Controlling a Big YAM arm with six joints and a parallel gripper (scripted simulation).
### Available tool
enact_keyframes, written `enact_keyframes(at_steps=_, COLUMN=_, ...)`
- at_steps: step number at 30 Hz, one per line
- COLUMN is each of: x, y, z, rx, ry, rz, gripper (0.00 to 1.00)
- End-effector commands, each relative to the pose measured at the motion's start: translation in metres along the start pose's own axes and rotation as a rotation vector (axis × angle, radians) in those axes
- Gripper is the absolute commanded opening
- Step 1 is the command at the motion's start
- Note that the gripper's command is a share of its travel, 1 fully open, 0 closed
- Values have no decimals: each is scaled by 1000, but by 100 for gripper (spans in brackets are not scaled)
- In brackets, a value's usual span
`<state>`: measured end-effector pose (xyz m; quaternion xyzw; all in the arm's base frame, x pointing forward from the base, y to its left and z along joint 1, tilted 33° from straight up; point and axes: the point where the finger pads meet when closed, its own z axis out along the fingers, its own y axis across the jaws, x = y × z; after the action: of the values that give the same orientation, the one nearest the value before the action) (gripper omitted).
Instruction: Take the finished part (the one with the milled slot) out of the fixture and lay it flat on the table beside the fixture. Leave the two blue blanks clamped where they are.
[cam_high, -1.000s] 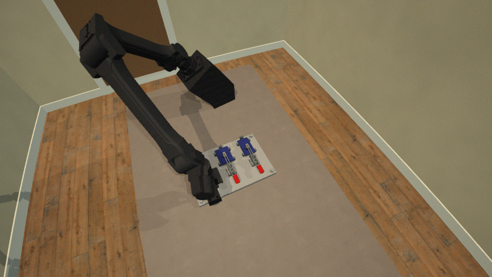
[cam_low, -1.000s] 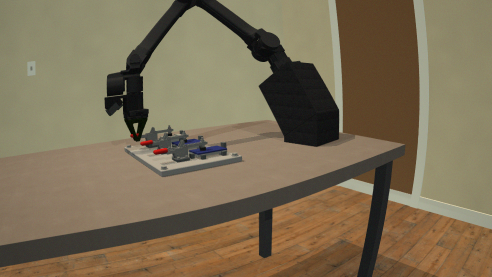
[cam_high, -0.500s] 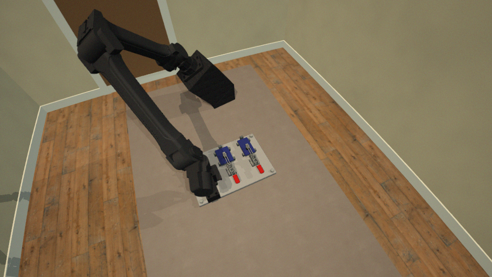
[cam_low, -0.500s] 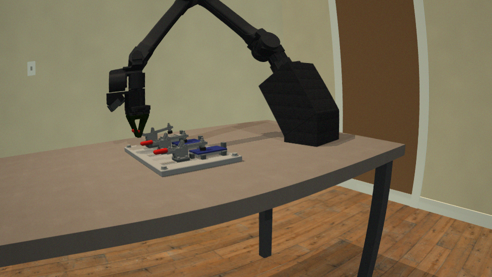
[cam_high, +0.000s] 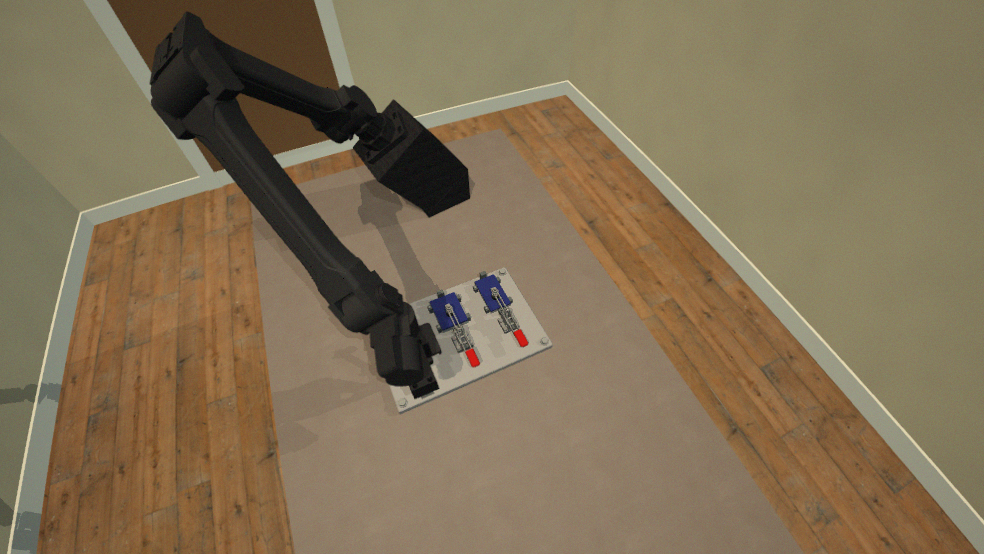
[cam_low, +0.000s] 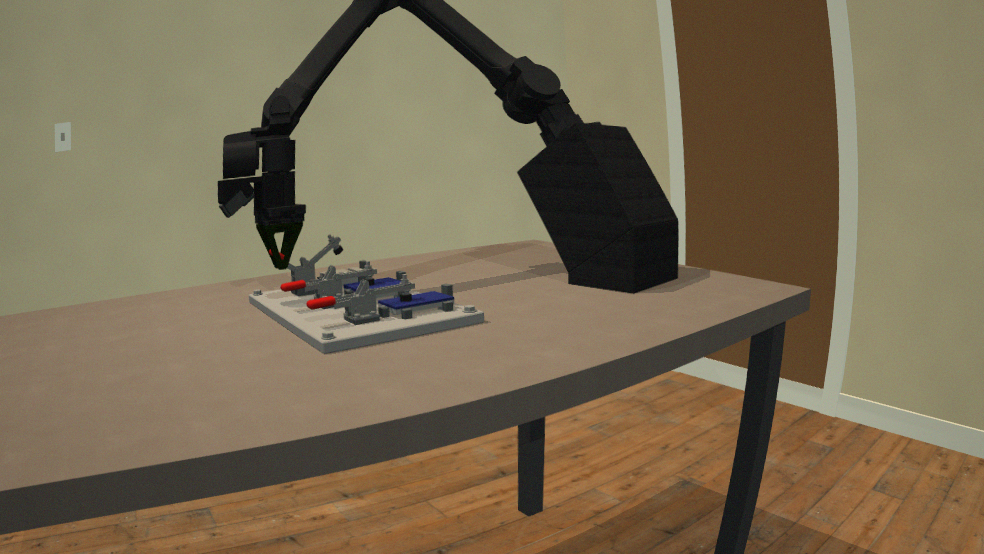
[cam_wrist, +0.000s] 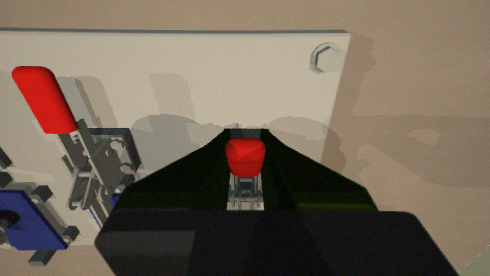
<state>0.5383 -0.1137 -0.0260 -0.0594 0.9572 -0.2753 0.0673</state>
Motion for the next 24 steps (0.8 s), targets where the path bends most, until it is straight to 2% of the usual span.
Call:
enact_keyframes(at_steps=1, x=10, y=2, z=-24, rx=10, ry=-4, rz=2, gripper=0)
enact_keyframes(at_steps=24, x=23, y=-2, z=-23, rx=11, ry=1, rz=11, gripper=0)
